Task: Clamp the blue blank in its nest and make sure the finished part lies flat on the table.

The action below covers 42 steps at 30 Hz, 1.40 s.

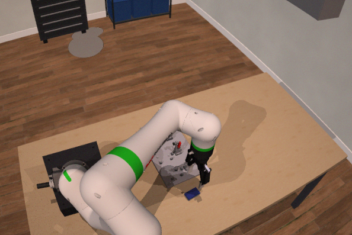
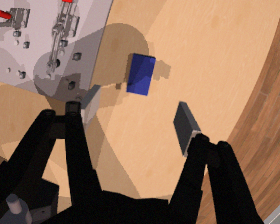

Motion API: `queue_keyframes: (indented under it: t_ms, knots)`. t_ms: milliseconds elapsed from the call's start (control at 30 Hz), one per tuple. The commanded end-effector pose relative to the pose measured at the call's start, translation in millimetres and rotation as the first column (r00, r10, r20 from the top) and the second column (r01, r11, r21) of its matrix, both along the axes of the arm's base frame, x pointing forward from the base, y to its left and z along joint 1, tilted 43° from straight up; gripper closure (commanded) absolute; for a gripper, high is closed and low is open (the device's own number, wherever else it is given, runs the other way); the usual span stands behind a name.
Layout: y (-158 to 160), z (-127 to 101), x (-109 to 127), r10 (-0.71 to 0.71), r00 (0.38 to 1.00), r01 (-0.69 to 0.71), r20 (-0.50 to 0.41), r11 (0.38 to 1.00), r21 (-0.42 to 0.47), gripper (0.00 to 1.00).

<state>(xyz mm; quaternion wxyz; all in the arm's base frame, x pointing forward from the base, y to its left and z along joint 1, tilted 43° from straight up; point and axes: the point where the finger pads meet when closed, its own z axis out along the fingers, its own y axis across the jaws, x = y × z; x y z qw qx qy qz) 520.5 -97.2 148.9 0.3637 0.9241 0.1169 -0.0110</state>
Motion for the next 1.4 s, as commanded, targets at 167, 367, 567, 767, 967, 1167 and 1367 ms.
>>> queue_keyframes:
  t_ms: [167, 367, 567, 767, 967, 1167, 1367]
  knots:
    - [-25, -27, 3, 0.0, 1.0, 0.0, 0.001, 1.0, 0.0, 0.42]
    - [-46, -50, 5, 0.0, 1.0, 0.0, 0.001, 1.0, 0.0, 0.42]
    - [-58, -63, 6, 0.0, 1.0, 0.0, 0.001, 1.0, 0.0, 0.42]
    - [-70, -77, 7, 0.0, 1.0, 0.0, 0.001, 1.0, 0.0, 0.42]
    - [-76, -83, 8, 0.0, 1.0, 0.0, 0.001, 1.0, 0.0, 0.42]
    - [-78, -84, 8, 0.0, 1.0, 0.0, 0.001, 1.0, 0.0, 0.42]
    - [-78, -84, 8, 0.0, 1.0, 0.0, 0.001, 1.0, 0.0, 0.42]
